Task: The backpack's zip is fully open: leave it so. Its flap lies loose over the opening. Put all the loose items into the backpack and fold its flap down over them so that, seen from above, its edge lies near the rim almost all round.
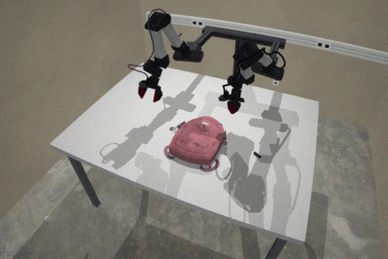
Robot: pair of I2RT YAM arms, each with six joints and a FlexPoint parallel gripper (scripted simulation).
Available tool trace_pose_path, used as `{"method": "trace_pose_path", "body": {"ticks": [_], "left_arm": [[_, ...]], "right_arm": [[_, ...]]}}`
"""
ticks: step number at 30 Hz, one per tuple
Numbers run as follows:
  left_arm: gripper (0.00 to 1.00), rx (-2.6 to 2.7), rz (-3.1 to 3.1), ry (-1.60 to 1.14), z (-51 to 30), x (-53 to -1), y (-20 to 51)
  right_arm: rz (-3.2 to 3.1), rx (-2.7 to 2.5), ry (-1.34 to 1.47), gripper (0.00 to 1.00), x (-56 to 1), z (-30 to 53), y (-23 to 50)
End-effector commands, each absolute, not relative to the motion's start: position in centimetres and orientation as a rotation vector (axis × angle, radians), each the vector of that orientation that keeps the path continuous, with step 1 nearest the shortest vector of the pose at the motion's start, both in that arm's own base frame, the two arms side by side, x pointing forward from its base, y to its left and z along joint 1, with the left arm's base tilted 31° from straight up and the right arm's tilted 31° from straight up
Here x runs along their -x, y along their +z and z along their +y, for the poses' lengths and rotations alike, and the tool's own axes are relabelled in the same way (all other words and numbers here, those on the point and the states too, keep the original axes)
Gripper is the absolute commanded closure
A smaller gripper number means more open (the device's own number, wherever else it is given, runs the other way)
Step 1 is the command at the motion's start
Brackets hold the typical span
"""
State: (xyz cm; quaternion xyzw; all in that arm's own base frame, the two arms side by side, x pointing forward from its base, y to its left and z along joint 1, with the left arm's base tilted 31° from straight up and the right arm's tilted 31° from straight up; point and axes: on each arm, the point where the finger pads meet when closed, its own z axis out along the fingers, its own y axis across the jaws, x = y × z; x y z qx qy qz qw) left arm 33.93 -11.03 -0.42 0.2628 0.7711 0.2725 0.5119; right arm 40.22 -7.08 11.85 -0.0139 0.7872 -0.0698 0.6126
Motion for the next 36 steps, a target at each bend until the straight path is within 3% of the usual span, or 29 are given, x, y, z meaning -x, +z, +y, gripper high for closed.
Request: {"method": "trace_pose_path", "body": {"ticks": [1, 33, 36], "left_arm": [[1.0, -0.607, 1.79, 0.798, -11.7, -33.6, -0.1], [1.0, -1.068, 1.588, 1.32, -27.4, -28.2, -9.5], [1.0, -1.03, 1.595, 1.289, -28.5, -28.4, -7.9]], "right_arm": [[1.807, 0.04, -0.162, 0.1, -40.3, -7.1, 12.2], [1.808, 0.039, -0.162, 0.1, -40.3, -7.2, 12.2], [1.808, 0.039, -0.162, 0.1, -40.3, -7.2, 12.2]]}}
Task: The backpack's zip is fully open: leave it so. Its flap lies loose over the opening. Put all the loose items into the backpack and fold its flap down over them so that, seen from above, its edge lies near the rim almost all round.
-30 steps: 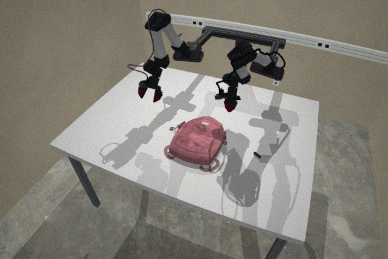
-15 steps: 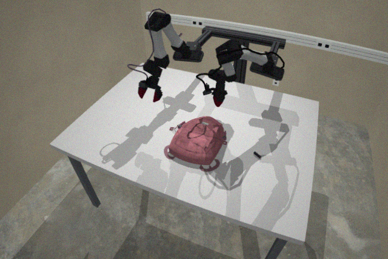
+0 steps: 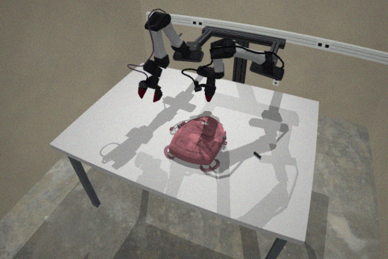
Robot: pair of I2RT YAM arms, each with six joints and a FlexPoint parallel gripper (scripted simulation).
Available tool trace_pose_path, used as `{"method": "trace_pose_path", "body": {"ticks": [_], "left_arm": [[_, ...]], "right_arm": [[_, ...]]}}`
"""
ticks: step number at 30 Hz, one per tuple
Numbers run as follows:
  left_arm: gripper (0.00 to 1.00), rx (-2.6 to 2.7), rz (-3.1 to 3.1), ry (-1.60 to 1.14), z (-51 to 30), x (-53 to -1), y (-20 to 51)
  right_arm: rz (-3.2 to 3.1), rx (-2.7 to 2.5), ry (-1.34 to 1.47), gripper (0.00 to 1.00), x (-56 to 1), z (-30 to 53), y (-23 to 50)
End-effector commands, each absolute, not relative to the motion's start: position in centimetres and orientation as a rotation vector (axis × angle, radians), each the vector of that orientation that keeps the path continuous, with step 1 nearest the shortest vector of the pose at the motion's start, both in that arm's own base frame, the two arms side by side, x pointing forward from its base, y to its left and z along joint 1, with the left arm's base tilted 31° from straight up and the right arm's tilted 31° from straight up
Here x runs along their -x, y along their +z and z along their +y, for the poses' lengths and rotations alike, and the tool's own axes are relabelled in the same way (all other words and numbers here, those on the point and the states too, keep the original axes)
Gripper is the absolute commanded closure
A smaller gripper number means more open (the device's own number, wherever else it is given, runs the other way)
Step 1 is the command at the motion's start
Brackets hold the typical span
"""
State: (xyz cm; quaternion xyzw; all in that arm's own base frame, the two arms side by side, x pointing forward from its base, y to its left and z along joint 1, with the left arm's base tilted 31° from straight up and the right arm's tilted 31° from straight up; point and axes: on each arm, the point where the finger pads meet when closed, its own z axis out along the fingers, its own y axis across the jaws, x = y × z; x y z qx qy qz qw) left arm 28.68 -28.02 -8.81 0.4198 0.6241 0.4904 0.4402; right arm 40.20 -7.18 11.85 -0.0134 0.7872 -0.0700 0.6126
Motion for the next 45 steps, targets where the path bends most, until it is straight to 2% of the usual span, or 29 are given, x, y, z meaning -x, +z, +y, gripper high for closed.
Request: {"method": "trace_pose_path", "body": {"ticks": [1, 10, 14, 17, 31, 45], "left_arm": [[1.0, -1.03, 1.595, 1.289, -28.5, -28.4, -7.9], [1.0, -1.084, 1.61, 1.342, -26.1, -31.2, -14.3], [1.0, -1.034, 1.599, 1.274, -28.4, -31.1, -12.3], [1.0, -1.065, 1.612, 1.327, -25.9, -32.2, -13.7], [1.0, -1.064, 1.609, 1.327, -24.8, -35.6, -13.5], [1.0, -1.052, 1.603, 1.317, -25.7, -35.7, -12.5]], "right_arm": [[1.808, 0.039, -0.162, 0.1, -40.3, -7.2, 12.2], [1.808, 0.039, -0.162, 0.1, -40.3, -7.2, 12.2], [1.808, 0.039, -0.162, 0.1, -40.3, -7.2, 12.2], [1.808, 0.039, -0.162, 0.1, -40.3, -7.2, 12.2], [1.808, 0.039, -0.162, 0.1, -40.3, -7.2, 12.2], [1.808, 0.039, -0.162, 0.1, -40.3, -7.2, 12.2]]}}
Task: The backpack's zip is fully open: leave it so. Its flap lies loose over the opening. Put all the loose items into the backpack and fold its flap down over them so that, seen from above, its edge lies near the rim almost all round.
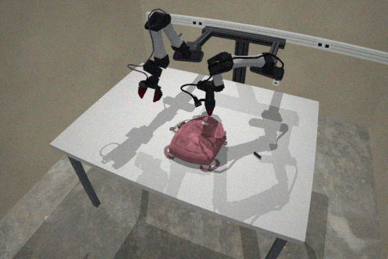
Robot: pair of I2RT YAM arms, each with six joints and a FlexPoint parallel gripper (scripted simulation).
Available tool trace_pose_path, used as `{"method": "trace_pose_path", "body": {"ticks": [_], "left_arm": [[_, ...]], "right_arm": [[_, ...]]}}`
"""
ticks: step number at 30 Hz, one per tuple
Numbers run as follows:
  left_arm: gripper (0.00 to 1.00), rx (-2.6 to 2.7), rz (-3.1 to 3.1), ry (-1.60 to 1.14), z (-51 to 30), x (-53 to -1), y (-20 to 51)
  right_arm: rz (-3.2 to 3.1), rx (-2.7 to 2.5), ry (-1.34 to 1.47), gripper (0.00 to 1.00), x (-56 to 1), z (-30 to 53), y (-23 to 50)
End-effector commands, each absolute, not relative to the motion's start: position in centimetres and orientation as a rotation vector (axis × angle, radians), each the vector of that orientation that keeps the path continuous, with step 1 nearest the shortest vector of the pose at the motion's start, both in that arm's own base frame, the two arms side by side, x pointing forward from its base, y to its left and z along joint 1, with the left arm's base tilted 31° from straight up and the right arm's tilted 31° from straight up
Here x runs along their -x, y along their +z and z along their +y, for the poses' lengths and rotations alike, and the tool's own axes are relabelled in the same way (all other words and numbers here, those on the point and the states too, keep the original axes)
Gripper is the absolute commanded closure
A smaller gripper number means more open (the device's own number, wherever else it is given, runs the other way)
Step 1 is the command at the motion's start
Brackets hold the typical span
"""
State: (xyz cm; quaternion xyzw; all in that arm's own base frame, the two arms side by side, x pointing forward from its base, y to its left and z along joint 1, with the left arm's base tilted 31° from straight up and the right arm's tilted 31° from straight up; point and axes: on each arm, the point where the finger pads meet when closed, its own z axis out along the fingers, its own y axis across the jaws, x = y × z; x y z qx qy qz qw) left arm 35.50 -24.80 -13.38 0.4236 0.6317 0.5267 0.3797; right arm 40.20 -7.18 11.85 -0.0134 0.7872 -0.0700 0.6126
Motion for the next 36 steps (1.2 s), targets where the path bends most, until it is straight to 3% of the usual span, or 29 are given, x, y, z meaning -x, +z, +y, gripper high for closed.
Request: {"method": "trace_pose_path", "body": {"ticks": [1, 36], "left_arm": [[1.0, -1.052, 1.603, 1.317, -25.7, -35.7, -12.5], [1.0, -1.051, 1.607, 1.32, -24.3, -38.2, -12.7]], "right_arm": [[1.808, 0.039, -0.162, 0.1, -40.3, -7.2, 12.2], [1.808, 0.039, -0.162, 0.1, -40.3, -7.2, 12.2]]}}
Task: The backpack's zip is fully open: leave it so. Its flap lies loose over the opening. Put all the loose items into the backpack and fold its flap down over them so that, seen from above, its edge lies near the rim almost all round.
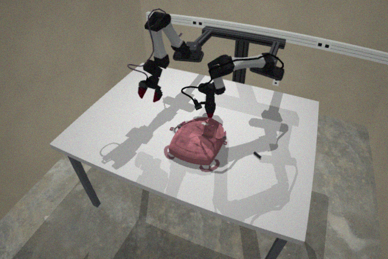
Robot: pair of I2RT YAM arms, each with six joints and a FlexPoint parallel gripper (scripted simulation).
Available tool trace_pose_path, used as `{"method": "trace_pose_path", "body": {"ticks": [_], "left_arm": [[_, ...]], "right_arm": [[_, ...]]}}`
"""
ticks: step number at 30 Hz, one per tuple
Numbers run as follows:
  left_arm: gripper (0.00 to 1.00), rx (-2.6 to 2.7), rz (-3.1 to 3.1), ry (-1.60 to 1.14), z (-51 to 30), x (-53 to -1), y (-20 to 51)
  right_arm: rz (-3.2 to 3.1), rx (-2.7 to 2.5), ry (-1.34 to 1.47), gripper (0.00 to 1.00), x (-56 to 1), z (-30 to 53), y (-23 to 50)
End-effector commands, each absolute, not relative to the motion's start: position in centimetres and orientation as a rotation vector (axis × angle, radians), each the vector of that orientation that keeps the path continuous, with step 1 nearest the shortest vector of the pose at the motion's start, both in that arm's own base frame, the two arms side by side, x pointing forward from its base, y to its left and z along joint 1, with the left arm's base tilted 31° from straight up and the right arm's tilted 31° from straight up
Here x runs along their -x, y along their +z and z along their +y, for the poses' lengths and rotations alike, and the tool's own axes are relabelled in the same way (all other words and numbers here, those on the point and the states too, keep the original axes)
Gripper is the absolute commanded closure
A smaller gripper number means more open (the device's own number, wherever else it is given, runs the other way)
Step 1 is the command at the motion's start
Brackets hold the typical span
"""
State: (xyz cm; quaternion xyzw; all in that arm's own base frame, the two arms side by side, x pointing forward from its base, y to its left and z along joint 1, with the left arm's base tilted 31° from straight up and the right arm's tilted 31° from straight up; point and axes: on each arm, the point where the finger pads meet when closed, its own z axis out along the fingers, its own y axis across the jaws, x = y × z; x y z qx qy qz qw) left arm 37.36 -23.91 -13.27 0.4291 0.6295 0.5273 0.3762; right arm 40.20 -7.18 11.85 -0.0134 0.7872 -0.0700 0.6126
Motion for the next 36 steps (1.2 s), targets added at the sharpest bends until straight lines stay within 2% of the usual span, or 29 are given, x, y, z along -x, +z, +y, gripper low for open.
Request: {"method": "trace_pose_path", "body": {"ticks": [1, 28, 36], "left_arm": [[1.0, -1.05, 1.607, 1.32, -24.3, -38.4, -12.6], [1.0, -1.002, 1.607, 1.299, -24.5, -39.9, -10.7], [1.0, -1.015, 1.6, 1.3, -24.8, -38.6, -10.2]], "right_arm": [[1.808, 0.039, -0.162, 0.1, -40.3, -7.2, 12.2], [1.808, 0.039, -0.162, 0.1, -40.3, -7.2, 12.2], [1.808, 0.039, -0.162, 0.1, -40.3, -7.2, 12.2]]}}
